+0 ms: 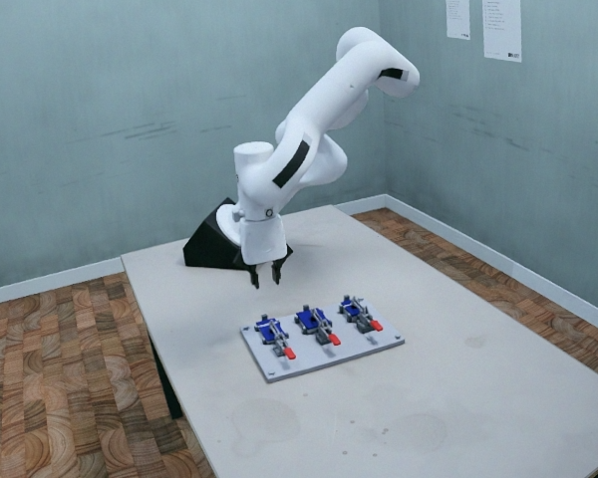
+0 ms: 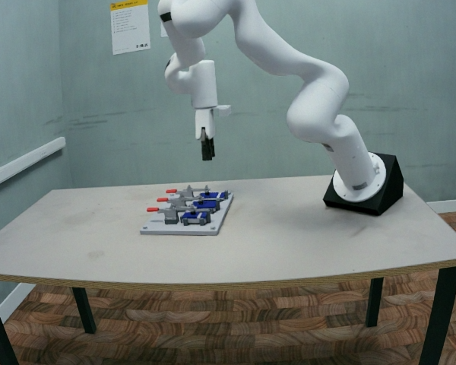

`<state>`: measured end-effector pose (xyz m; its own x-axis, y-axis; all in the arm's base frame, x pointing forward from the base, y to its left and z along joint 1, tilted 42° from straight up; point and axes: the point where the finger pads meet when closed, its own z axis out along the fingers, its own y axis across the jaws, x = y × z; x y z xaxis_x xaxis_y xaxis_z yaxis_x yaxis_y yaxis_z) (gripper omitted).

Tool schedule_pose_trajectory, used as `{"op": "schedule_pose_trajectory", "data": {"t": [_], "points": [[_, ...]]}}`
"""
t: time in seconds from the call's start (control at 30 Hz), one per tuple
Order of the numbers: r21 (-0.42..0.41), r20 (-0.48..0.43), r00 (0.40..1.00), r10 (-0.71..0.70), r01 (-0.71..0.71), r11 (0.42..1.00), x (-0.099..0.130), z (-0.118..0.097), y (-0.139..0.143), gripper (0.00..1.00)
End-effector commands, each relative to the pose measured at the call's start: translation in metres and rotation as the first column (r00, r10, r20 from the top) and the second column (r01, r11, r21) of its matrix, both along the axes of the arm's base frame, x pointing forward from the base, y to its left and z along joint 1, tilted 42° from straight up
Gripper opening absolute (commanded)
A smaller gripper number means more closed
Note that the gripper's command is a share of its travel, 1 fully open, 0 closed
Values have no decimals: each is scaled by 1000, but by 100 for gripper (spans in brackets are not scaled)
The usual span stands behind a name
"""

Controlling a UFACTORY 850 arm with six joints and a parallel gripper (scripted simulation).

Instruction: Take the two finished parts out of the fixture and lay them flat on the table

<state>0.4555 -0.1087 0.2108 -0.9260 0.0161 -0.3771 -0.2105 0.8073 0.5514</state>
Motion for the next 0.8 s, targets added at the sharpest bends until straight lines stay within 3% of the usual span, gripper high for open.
{"op": "schedule_pose_trajectory", "data": {"t": [0.0, 0.53, 0.77], "points": [[-1, 4, 1000, -1, 1, 1000, 5, -7, 5, 48], [-1, 4, 1000, -1, 1, 1000, 15, -11, 10, 48], [-1, 4, 1000, -1, 1, 1000, 49, 3, 10, 48]]}}
